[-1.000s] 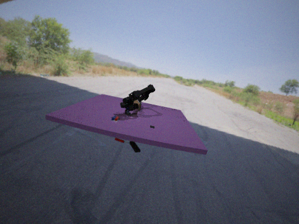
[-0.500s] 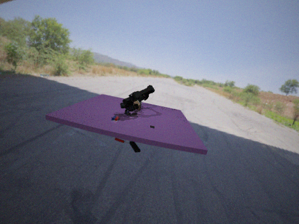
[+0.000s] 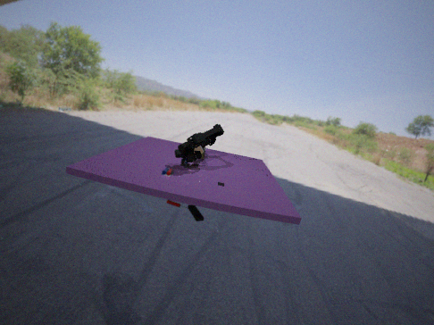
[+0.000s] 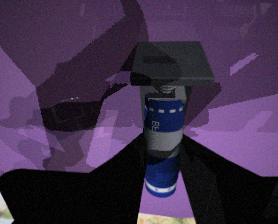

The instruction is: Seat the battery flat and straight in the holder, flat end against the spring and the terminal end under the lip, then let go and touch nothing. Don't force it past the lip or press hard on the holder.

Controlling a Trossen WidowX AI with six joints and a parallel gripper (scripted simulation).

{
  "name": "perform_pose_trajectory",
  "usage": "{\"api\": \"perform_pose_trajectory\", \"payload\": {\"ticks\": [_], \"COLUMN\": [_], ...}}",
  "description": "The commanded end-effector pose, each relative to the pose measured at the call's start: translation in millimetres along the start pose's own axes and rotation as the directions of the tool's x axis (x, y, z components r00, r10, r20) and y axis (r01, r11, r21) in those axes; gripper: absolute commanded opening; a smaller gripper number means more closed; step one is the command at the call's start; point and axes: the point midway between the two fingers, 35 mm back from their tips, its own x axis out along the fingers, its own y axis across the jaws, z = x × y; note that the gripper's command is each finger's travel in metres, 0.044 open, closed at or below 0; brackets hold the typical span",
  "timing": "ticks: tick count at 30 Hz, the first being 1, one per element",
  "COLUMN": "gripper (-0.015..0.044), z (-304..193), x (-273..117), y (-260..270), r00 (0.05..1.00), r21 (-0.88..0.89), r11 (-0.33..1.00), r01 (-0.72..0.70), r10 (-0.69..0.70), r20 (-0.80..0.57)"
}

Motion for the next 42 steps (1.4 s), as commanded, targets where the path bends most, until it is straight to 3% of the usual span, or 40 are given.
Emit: {"api": "perform_pose_trajectory", "payload": {"ticks": [1, 42], "gripper": [0.0078, 0.0078], "z": [4.6, 13.8], "x": [-2.0, -7.4], "y": [-0.8, -0.9], "r00": [1.0, 1.0], "r21": [0.002, 0.0], "r11": [1.0, 1.0], "r01": [0.001, -0.017], "r10": [-0.001, 0.017], "r20": [0.009, -0.002]}}
